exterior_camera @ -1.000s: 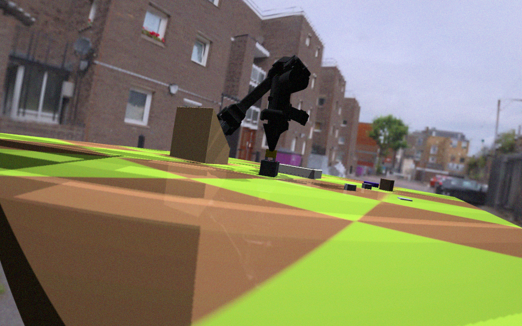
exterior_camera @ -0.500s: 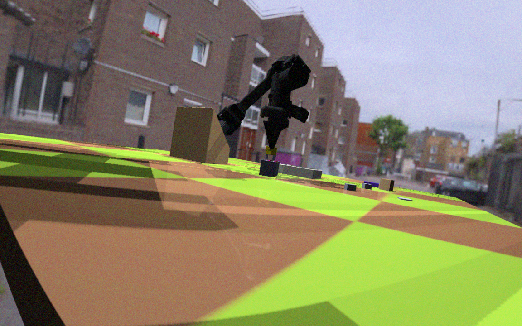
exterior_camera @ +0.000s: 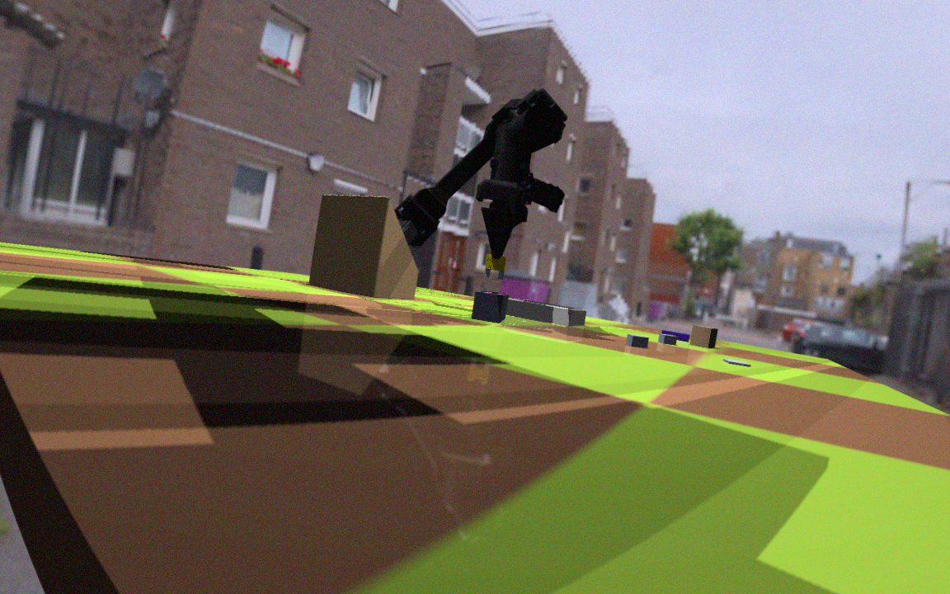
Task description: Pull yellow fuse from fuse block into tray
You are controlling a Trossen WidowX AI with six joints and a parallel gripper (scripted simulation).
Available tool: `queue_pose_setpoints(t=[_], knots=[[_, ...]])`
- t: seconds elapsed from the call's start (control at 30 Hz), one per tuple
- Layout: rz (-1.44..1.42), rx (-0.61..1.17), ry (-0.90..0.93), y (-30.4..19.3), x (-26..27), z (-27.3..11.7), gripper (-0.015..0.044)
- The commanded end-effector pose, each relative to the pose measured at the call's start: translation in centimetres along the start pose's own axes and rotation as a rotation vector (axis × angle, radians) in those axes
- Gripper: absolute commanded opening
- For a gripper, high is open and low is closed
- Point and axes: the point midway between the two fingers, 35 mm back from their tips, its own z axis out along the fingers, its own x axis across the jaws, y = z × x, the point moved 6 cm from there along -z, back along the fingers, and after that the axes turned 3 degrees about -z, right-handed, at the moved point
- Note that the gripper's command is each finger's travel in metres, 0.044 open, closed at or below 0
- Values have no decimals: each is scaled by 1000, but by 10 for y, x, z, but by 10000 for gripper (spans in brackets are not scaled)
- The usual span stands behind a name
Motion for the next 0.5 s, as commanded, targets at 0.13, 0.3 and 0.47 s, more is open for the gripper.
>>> queue_pose_setpoints(t=[0.13,0.3,0.47], knots=[[-6,4,-17,19,17,-5,0],[-4,7,-27,41,45,-6,0],[-3,6,-32,61,75,-7,0]])
